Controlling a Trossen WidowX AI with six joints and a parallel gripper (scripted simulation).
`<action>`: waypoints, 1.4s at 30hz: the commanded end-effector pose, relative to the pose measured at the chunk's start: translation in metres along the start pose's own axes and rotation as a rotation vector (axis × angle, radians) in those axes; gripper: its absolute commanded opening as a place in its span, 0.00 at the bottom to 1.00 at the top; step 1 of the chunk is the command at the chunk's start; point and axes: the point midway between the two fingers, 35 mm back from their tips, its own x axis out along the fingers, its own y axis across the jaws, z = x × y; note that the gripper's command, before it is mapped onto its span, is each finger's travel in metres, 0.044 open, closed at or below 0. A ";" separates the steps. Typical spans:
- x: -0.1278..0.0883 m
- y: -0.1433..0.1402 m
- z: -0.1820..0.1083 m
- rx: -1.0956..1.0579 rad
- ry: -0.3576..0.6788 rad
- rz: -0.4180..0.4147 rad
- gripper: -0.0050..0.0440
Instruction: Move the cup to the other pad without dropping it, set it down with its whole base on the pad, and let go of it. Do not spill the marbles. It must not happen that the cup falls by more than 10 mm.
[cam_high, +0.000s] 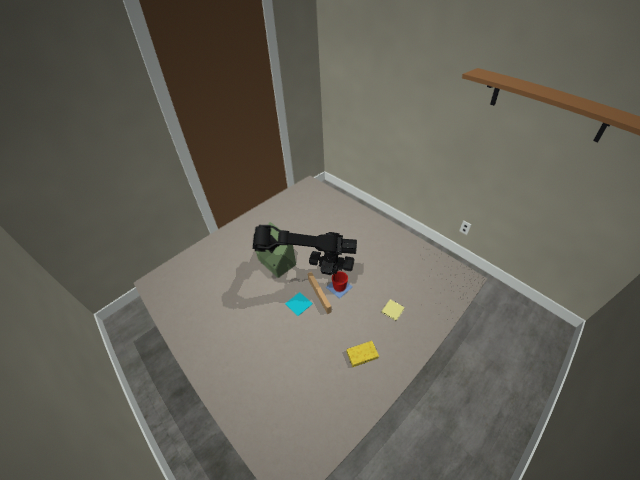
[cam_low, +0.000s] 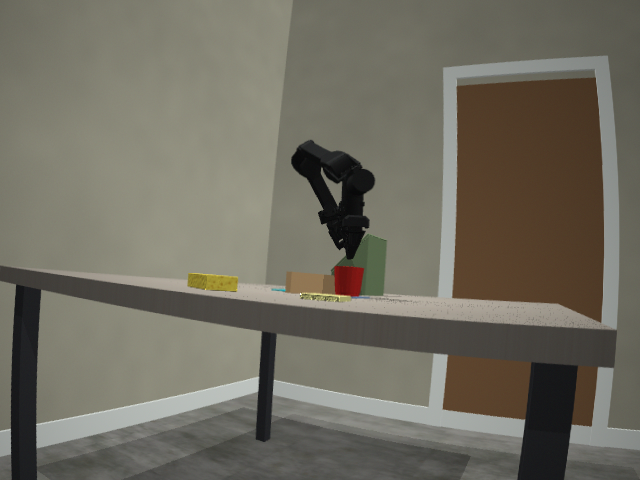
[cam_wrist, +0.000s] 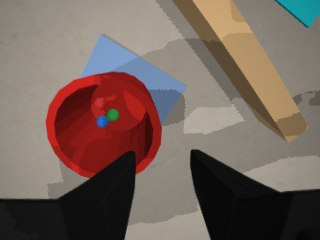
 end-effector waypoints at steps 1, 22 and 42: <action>-0.009 0.007 0.007 0.041 -0.021 0.021 0.40; 0.013 0.009 0.008 0.040 -0.020 0.021 0.40; 0.043 0.009 0.008 0.041 -0.022 0.020 0.40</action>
